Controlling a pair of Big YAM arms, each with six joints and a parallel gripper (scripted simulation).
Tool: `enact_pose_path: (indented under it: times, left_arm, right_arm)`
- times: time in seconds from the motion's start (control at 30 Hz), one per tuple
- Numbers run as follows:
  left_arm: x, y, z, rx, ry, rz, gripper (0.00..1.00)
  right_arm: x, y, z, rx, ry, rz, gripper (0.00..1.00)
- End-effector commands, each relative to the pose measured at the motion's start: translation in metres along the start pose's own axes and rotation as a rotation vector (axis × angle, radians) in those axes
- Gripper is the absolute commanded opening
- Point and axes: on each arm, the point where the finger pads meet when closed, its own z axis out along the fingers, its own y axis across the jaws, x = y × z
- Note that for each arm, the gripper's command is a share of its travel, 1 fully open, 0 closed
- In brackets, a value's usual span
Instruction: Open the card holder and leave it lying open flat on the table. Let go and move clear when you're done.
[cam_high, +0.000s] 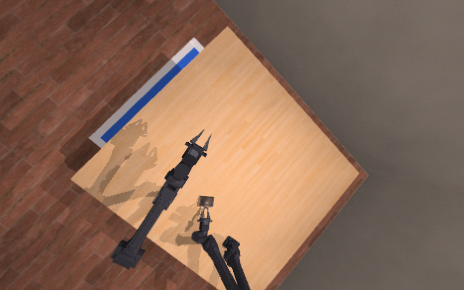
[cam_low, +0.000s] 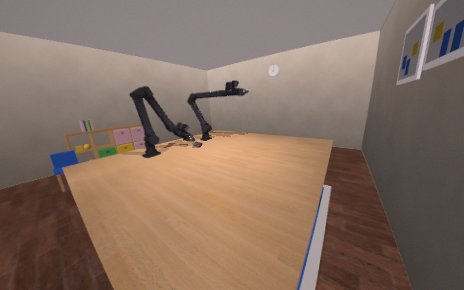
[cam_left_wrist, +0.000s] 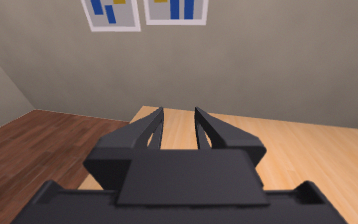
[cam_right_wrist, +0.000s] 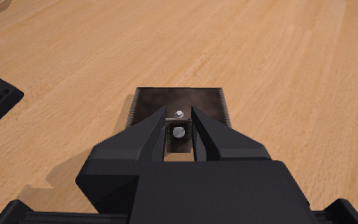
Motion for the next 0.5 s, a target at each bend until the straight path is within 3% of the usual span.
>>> enact_pose_path:
  times: [0.0,0.47]
  left_arm:
    - [0.004,-0.004,-0.002,0.007,0.004,0.009,0.36]
    - [0.004,-0.004,-0.002,0.007,0.004,0.009,0.36]
  right_arm:
    - [-0.028,0.013,0.004,-0.008,-0.026,0.024,0.21]
    - [-0.044,0.013,0.007,-0.010,-0.030,0.027,0.21]
